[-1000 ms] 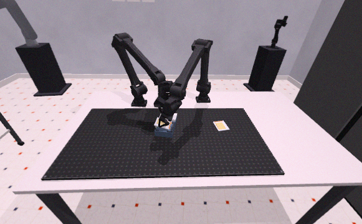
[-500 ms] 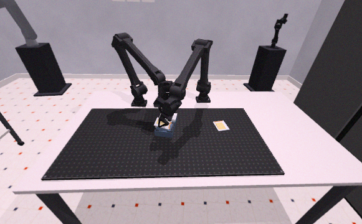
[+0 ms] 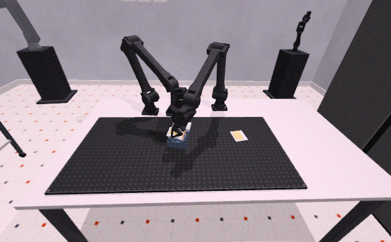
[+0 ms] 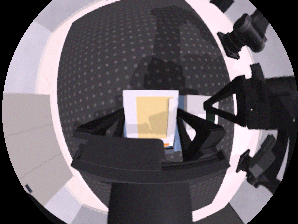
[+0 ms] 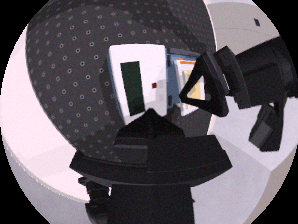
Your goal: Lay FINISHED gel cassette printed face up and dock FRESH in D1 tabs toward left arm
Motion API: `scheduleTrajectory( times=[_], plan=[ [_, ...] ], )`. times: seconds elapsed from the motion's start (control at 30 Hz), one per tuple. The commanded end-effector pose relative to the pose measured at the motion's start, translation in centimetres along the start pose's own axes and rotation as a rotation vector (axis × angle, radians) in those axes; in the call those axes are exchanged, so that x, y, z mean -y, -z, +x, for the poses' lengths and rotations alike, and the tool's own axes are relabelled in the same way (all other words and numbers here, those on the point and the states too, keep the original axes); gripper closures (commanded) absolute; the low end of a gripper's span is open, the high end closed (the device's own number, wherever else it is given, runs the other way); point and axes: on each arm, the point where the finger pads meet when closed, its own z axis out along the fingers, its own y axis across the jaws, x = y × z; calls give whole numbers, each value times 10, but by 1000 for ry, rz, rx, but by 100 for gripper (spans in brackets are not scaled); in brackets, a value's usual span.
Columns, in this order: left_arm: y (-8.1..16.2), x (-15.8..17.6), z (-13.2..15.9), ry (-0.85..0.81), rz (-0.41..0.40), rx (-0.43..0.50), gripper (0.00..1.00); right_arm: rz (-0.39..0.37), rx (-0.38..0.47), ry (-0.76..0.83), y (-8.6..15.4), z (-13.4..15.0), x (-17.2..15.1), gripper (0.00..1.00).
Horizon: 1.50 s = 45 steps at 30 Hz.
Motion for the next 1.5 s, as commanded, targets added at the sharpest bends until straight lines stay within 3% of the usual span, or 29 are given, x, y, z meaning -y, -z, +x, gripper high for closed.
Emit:
scheduleTrajectory(
  times=[0.0,1.47],
  plan=[
    [-2,-2,-6,-10,-13,5,100,-111,-131,70,-39,49,-51,100],
    [1,-5,-8,-15,-18,8,100,-111,-131,70,-39,49,-51,100]
  ],
)
